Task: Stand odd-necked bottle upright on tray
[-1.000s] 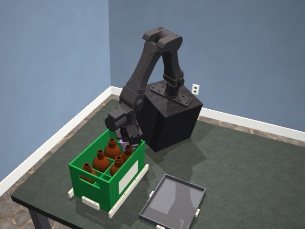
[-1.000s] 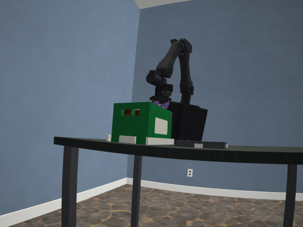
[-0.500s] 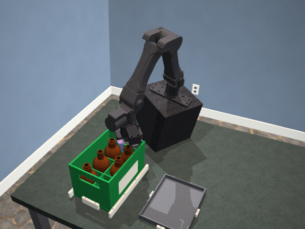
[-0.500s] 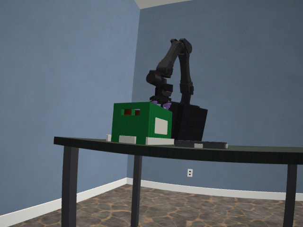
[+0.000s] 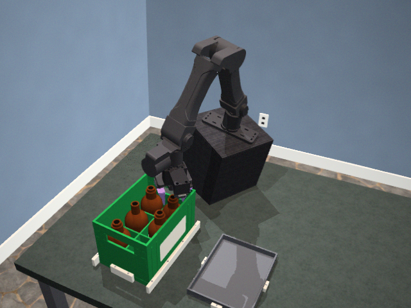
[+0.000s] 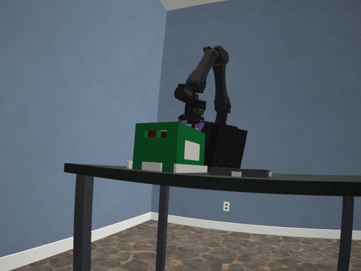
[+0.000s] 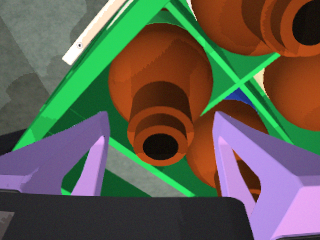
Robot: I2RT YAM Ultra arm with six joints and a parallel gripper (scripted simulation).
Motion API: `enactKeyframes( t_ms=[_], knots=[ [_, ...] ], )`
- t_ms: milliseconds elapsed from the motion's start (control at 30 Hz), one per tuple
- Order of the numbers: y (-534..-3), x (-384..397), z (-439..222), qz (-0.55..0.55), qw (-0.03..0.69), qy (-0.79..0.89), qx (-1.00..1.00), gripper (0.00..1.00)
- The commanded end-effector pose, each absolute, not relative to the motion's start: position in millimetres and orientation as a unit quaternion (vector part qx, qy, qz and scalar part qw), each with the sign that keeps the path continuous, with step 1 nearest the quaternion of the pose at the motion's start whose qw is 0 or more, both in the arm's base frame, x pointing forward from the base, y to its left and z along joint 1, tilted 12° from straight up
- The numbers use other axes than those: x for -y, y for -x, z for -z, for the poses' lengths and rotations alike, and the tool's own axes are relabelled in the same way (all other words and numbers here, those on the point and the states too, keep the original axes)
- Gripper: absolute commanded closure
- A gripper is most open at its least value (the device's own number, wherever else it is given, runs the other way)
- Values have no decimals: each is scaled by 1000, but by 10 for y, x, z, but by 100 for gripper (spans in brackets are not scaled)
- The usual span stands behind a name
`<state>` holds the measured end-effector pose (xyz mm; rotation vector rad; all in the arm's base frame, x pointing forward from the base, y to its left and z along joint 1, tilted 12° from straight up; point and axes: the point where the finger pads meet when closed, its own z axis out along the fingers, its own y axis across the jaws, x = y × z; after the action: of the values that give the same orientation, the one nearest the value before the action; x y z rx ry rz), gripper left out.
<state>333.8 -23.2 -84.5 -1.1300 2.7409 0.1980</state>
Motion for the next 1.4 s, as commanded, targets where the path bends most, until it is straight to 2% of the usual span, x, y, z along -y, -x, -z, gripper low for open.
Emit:
enactKeyframes(
  t_ms=[0,900,1367],
  knots=[
    [-3278,204,883,-70,83,378,-919,39],
    [-3255,238,775,-71,83,376,-920,39],
    [-3392,338,396,-59,102,377,-919,39]
  ],
)
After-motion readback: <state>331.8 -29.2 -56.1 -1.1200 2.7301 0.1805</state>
